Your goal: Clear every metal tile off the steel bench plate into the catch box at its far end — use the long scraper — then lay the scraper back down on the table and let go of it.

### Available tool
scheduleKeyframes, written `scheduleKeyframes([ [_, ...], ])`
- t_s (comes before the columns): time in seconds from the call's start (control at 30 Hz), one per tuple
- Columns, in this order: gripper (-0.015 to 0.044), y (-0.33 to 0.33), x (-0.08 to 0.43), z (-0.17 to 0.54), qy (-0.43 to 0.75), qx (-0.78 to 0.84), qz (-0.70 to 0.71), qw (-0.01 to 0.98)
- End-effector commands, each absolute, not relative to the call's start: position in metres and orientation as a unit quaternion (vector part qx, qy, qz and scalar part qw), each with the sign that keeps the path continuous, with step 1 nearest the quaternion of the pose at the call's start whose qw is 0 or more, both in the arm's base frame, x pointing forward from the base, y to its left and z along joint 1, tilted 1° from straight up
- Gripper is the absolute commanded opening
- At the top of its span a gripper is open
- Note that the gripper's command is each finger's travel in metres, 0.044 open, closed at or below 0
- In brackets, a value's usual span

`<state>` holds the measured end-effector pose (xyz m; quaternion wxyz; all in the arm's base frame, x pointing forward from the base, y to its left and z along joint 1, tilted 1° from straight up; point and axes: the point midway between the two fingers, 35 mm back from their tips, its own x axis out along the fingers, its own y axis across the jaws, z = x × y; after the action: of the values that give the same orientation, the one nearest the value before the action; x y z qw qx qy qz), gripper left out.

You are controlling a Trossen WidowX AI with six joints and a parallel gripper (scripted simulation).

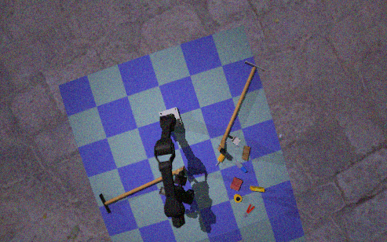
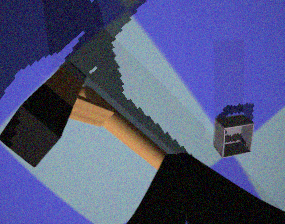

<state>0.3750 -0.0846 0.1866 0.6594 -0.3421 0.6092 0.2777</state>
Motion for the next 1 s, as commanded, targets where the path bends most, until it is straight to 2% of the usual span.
scheduleKeyframes([
  [0.0,0.0000,-0.094,0.374,0.184,0.608,-0.349,0.291,0.651],
  [0.97,0.0000,-0.170,0.354,0.180,0.575,-0.420,0.374,0.594],
])
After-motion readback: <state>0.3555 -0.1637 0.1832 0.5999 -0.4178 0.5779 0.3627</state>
